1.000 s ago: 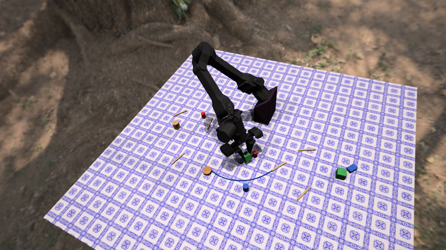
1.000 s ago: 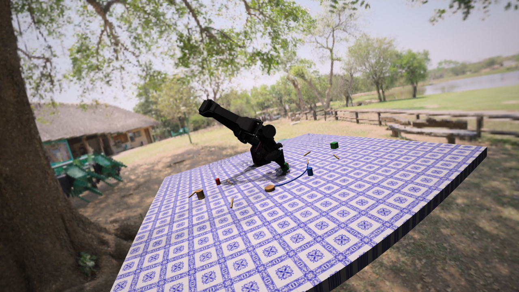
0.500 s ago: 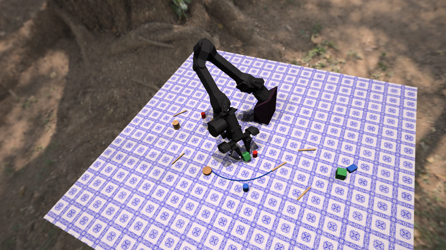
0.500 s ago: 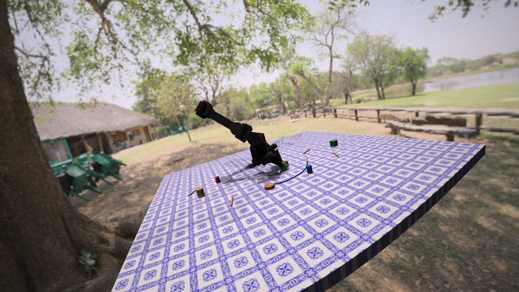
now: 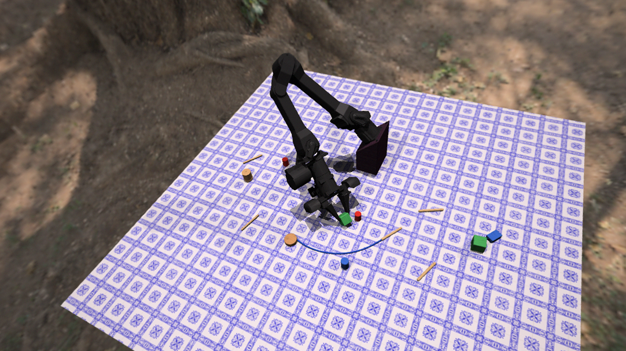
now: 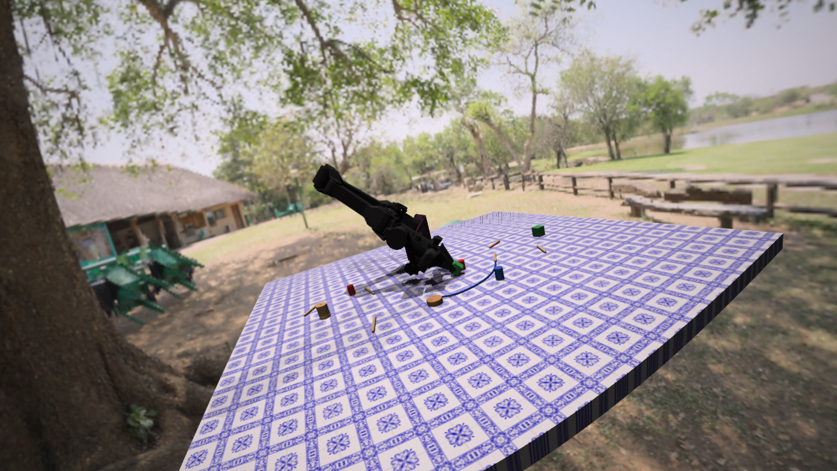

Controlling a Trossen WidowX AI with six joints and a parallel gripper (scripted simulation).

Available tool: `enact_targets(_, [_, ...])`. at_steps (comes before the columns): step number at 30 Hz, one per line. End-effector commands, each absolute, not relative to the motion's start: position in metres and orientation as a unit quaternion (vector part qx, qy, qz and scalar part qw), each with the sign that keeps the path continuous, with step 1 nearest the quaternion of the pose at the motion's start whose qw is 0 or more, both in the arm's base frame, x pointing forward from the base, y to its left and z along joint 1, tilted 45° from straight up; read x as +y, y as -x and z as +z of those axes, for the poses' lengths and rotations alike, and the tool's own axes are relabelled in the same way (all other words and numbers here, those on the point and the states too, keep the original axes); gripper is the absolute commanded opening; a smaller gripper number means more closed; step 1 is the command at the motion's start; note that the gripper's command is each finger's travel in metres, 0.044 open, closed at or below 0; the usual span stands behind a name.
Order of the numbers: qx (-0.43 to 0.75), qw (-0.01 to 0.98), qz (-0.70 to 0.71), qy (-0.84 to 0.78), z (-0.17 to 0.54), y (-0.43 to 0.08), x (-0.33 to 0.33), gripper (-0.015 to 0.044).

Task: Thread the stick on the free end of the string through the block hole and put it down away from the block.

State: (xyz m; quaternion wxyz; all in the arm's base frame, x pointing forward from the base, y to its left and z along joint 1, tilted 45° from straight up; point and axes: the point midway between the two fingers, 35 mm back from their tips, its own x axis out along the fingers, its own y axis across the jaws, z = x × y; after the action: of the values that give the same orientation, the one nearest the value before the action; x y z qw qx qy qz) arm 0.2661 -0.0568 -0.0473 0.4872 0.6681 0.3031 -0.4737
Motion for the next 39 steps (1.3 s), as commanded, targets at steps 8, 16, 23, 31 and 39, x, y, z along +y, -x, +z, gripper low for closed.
enact_targets(8, [0.334,0.467,-0.431,-0.696,-0.047,-0.260,-0.064,0.0000])
enact_targets(16, [0.327,0.472,-0.441,-0.689,-0.047,-0.263,-0.062,0.0210])
enact_targets(23, [0.329,0.473,-0.439,-0.690,0.001,-0.250,-0.052,0.0242])
enact_targets(31, [0.329,0.473,-0.439,-0.690,0.014,-0.243,-0.049,0.0242])
enact_targets(39, [0.329,0.473,-0.439,-0.690,0.014,-0.243,-0.049,0.0242])
